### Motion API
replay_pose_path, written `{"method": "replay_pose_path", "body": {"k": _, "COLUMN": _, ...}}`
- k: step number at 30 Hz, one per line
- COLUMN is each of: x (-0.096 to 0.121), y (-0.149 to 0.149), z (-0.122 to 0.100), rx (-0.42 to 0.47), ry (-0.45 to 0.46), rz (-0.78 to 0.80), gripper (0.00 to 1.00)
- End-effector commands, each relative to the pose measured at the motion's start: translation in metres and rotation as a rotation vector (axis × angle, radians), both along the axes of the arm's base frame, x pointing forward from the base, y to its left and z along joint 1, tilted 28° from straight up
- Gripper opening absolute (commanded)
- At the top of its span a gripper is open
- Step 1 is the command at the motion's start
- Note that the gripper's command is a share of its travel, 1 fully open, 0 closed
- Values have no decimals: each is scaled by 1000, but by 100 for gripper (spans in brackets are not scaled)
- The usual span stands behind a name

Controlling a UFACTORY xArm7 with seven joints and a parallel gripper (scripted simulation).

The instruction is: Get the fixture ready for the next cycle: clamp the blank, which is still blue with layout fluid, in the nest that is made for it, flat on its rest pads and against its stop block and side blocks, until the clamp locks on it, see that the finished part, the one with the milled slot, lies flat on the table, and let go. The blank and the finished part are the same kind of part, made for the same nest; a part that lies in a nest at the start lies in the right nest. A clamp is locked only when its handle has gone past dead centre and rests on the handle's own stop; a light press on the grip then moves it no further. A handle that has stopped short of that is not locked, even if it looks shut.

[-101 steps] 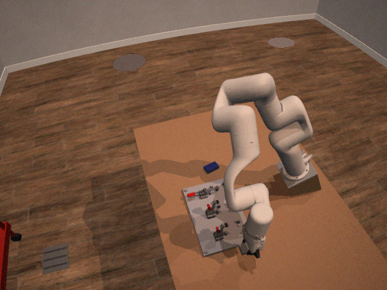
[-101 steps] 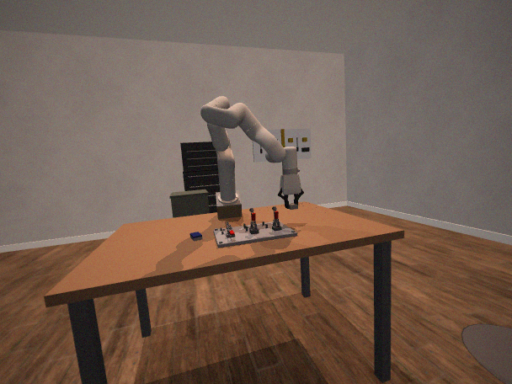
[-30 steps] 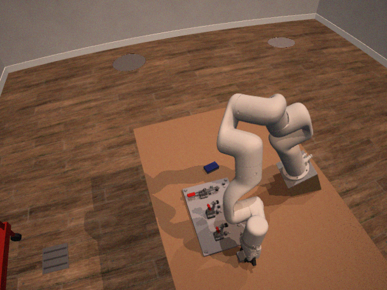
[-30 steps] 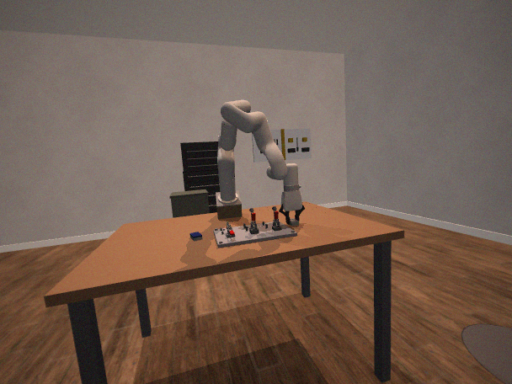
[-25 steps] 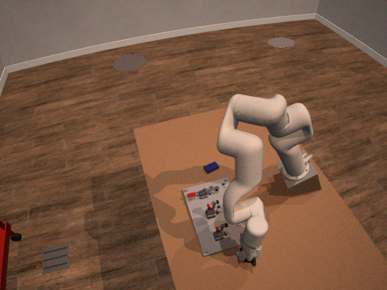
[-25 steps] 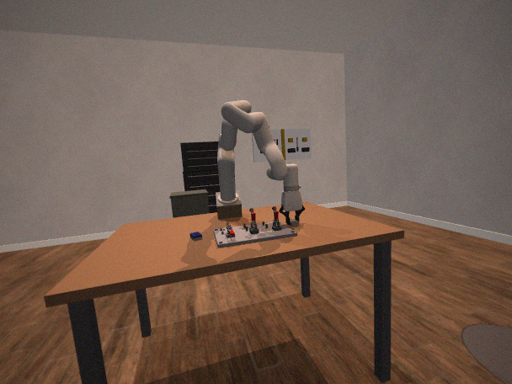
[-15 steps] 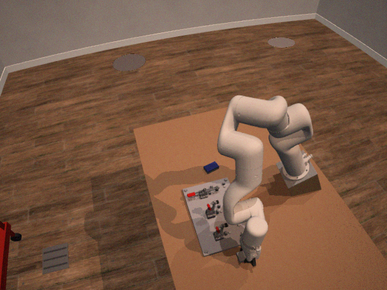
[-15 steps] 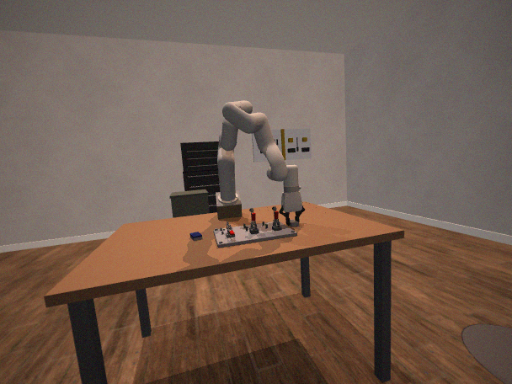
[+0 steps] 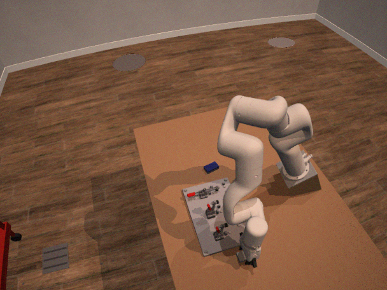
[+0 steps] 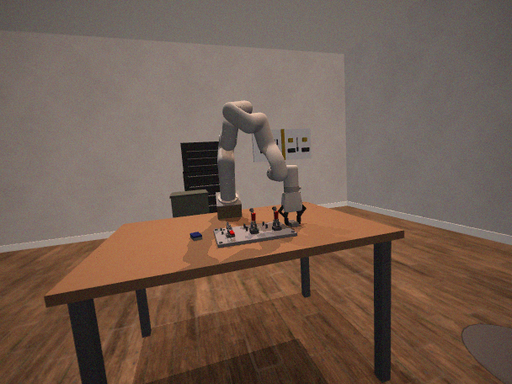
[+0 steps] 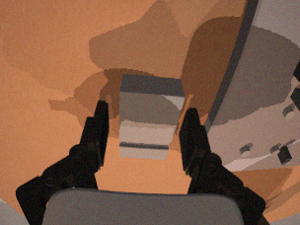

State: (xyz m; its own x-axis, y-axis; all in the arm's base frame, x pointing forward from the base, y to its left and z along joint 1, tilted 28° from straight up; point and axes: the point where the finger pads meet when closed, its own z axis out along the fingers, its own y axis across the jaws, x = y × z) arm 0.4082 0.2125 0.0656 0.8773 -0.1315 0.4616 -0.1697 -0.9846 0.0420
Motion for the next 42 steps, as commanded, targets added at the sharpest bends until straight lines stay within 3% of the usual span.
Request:
{"method": "replay_pose_path", "body": {"k": 1, "x": 0, "y": 1, "z": 1, "rx": 2, "ry": -2, "rz": 2, "gripper": 68}}
{"method": "replay_pose_path", "body": {"k": 33, "x": -2, "y": 2, "z": 5, "rx": 2, "ry": -2, "rz": 2, "gripper": 68}}
{"method": "replay_pose_path", "body": {"k": 42, "x": -23, "y": 7, "z": 46, "rx": 2, "ry": -2, "rz": 2, "gripper": 68}}
